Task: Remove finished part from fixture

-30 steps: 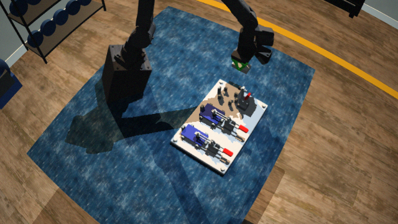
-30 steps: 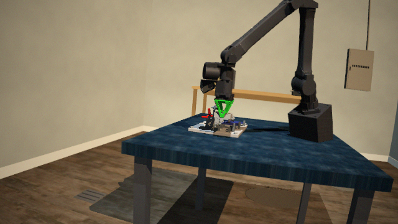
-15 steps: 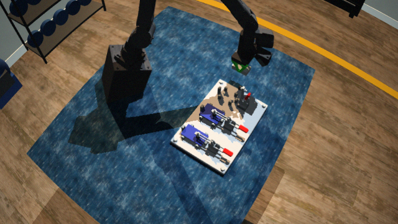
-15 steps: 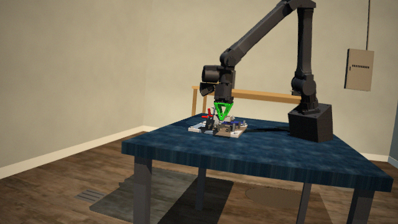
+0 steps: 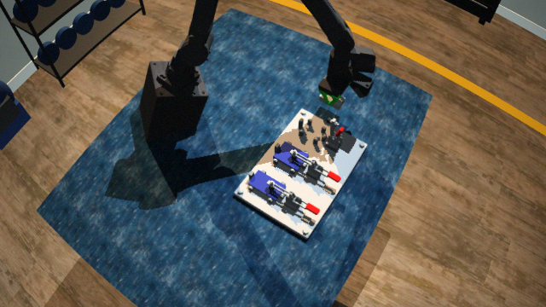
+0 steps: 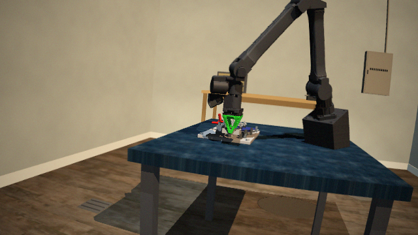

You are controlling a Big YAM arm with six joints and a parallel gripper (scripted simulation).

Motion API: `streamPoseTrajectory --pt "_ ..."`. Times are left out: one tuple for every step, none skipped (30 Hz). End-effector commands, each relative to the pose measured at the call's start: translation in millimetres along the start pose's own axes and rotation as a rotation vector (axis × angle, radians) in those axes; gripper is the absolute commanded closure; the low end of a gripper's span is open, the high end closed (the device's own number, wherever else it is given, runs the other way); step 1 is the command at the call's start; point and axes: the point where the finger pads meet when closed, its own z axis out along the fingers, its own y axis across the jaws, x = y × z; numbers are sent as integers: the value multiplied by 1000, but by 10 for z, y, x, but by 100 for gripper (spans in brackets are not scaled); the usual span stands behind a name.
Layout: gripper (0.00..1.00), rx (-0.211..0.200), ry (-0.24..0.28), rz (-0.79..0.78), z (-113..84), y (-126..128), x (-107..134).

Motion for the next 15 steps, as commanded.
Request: streamPoseTrajectory --pt "100 -5 -3 5 116 42 20" --pt "100 -5 -3 5 141 42 20" --pt "100 -5 -3 5 166 42 21" --pt "100 -5 -3 5 166 42 21" --pt "100 -5 -3 5 166 42 21" --pt "100 -20 -41 14 29 38 -82" --pt "100 -6 -17 17 166 -1 -35" --pt "100 -3 -10 15 220 8 -23" --pt "100 -6 -9 11 241 29 -18" --pt "100 -6 -7 9 267 33 -2" --pt "100 -5 -4 6 292 38 14" --pt "100 -5 -3 5 313 42 22" --pt "100 -5 -3 5 329 41 22" --pt "100 -4 -4 7 343 31 15" --pt "100 -3 -5 11 355 18 6"
